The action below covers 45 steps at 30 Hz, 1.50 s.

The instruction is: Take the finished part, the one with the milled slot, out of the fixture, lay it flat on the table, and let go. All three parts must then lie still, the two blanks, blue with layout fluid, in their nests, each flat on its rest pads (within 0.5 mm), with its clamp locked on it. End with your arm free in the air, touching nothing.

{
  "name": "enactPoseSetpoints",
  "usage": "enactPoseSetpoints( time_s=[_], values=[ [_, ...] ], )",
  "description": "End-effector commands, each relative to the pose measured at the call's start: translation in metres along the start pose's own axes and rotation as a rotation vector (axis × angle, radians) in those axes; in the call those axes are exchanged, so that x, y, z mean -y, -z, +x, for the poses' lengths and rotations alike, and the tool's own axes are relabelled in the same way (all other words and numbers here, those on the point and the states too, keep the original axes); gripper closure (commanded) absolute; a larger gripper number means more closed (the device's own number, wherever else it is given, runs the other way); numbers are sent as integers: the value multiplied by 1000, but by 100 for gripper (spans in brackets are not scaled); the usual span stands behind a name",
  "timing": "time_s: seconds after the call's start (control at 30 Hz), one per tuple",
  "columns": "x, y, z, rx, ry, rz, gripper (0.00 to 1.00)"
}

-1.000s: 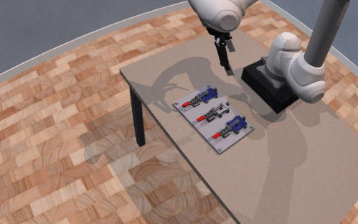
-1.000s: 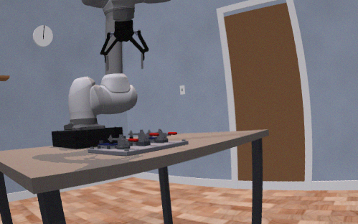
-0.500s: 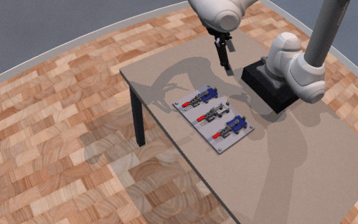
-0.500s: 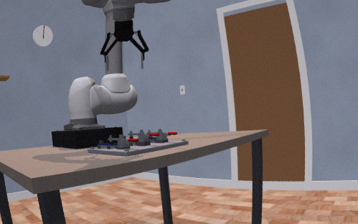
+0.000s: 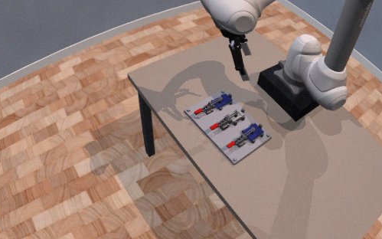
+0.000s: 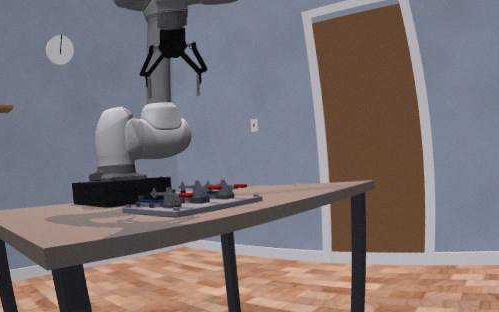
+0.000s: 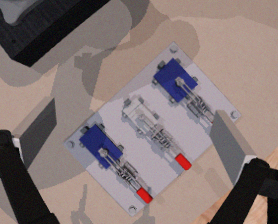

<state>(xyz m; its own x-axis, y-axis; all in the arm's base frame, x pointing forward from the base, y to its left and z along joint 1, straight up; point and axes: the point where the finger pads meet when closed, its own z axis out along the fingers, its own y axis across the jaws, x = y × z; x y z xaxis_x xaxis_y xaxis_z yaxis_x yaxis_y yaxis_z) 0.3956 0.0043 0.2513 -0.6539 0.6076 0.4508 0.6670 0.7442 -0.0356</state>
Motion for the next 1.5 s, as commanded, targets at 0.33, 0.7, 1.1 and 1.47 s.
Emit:
enactPoseSetpoints(
  time_s=[0.33,0.7,1.1,1.47],
  values=[
    [0,-3,-1,9,76,1,0],
    [-1,-13,-6,43,358,12,0],
    [-1,-22,-10,72,623,31,0],
    [-1,-27,-12,89,790,47,0]
  ],
)
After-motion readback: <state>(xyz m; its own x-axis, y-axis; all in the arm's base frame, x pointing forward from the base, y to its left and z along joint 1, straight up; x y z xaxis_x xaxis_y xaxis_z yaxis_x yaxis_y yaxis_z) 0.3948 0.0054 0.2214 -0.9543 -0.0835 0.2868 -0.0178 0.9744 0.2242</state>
